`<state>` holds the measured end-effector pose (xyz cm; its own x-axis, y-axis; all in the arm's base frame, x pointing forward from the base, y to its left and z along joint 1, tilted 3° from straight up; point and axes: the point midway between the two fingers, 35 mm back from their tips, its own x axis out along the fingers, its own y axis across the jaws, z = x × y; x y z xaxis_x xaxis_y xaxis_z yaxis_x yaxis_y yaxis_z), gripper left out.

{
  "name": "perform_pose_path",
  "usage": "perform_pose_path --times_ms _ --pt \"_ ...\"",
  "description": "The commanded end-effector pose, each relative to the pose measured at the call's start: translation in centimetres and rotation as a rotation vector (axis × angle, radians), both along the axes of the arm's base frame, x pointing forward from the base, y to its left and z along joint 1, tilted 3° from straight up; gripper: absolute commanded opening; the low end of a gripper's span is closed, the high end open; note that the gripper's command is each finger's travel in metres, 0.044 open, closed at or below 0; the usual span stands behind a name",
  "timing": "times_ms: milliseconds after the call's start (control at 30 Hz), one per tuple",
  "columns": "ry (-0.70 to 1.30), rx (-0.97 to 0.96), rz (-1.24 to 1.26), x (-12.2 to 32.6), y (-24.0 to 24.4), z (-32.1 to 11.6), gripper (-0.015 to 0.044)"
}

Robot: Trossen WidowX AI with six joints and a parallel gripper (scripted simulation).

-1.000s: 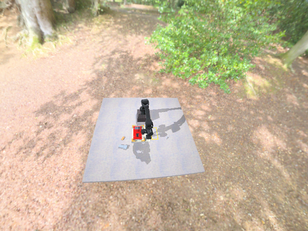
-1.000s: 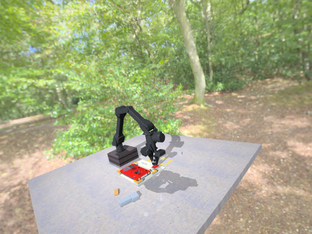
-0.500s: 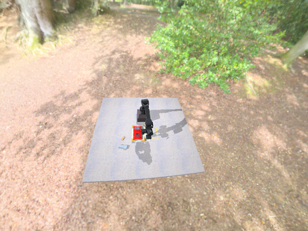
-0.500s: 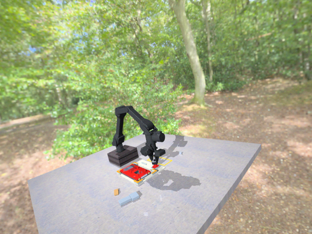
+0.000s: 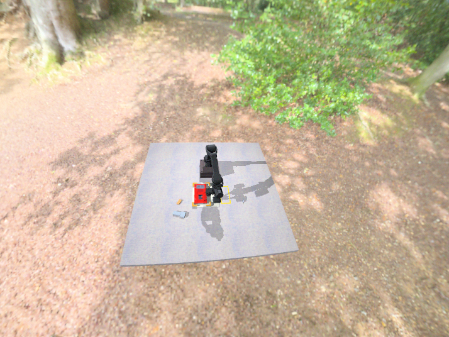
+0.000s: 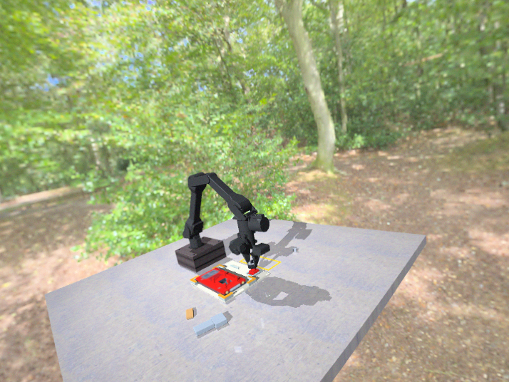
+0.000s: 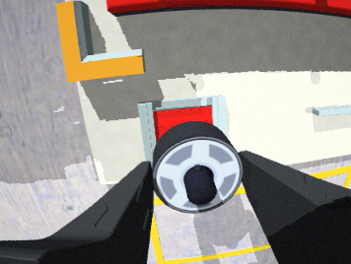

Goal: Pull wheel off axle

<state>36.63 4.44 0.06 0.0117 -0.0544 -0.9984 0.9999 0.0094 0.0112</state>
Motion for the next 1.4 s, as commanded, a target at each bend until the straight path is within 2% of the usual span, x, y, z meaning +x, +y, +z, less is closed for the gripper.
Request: perform_pose_path --times_ms 0,1367 --pt "-0.001 0.001 0.000 -0.2 0.0 0.7 0.0000" --pt "-0.006 0.003 0.000 -0.2 0.1 2.0 0.0000"
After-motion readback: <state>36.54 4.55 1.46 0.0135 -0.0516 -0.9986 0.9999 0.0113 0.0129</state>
